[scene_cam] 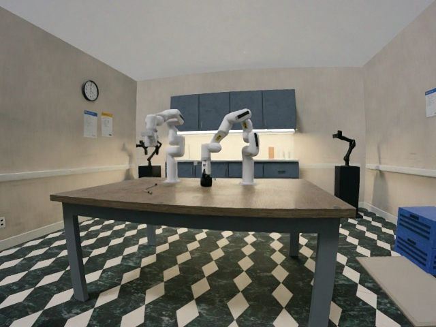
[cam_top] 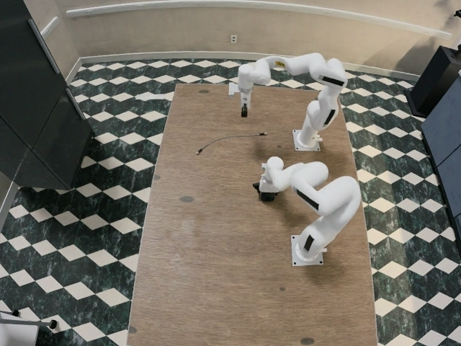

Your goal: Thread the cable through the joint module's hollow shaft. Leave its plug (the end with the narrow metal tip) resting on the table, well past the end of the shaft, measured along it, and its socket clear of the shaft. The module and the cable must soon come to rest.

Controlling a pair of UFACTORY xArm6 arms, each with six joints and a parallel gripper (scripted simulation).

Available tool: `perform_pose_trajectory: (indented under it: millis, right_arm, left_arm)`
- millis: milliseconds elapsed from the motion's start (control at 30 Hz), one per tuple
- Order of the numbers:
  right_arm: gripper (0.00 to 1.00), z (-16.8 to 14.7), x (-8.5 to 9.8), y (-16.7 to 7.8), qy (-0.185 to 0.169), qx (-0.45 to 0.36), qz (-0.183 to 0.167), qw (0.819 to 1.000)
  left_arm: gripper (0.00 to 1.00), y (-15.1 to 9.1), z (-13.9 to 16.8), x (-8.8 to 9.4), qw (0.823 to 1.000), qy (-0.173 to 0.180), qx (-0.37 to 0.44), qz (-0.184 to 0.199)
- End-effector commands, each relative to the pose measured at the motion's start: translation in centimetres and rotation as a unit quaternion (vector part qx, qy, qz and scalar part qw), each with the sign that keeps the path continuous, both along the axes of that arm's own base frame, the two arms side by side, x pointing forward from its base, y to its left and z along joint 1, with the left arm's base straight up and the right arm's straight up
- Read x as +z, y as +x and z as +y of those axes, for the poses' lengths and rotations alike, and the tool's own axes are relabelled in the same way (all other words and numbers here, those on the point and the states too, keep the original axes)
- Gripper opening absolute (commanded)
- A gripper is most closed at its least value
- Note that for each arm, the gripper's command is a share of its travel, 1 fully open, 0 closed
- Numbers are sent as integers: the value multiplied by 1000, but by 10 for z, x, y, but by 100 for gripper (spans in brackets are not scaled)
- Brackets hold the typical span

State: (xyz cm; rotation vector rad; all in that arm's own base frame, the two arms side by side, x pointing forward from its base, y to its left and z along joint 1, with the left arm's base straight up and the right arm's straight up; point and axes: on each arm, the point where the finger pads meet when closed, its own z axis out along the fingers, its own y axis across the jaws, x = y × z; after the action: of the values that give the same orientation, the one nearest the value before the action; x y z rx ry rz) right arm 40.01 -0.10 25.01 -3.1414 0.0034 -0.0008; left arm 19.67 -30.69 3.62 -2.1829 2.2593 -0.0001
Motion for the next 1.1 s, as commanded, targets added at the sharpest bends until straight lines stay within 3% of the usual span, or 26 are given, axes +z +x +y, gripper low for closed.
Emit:
perform_pose_trajectory:
  millis: [0,733,1067]
  right_arm:
    - [100,0,6,4,-2,5,-10,1000]
    - [100,0,6,4,-2,5,-10,1000]
    - [100,0,6,4,-2,5,-10,1000]
  left_arm:
    - [100,4,-6,5,1000,-9,6,-4]
    - [100,4,-6,5,1000,-9,5,-5]
    - [100,3,-6,33,1000,-9,5,-4]
